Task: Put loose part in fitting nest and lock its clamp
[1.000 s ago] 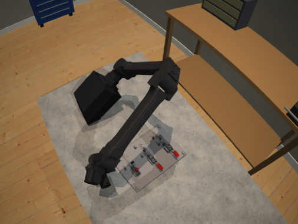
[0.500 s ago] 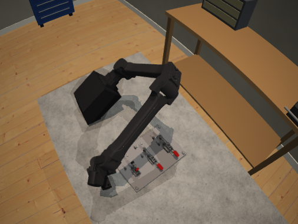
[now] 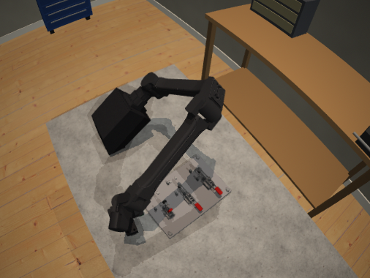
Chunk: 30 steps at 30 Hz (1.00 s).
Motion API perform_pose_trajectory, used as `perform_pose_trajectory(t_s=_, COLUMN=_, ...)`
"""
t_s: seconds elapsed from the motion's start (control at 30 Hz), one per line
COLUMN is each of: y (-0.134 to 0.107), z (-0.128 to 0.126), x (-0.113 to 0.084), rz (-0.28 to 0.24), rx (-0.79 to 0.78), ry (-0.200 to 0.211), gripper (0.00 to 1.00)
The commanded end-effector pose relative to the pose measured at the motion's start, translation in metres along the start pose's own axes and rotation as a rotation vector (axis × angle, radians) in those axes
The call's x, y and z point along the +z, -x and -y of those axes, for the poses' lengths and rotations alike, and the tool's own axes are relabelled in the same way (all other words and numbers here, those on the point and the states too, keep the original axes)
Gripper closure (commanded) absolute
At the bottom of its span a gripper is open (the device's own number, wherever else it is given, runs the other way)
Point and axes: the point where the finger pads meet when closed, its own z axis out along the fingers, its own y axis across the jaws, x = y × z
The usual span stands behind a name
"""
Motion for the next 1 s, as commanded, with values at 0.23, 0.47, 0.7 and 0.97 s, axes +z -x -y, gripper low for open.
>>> perform_pose_trajectory(t_s=0.23, y=-0.007, z=0.005, x=0.002, rz=0.002, rx=0.028, ry=0.008, gripper=0.08)
perform_pose_trajectory(t_s=0.47, y=-0.007, z=0.005, x=0.002, rz=0.002, rx=0.028, ry=0.008, gripper=0.08)
perform_pose_trajectory(t_s=0.7, y=-0.007, z=0.005, x=0.006, rz=-0.001, rx=0.022, ry=0.006, gripper=0.08)
perform_pose_trajectory(t_s=0.97, y=-0.010, z=0.000, x=0.022, rz=-0.016, rx=0.013, ry=0.005, gripper=0.08)
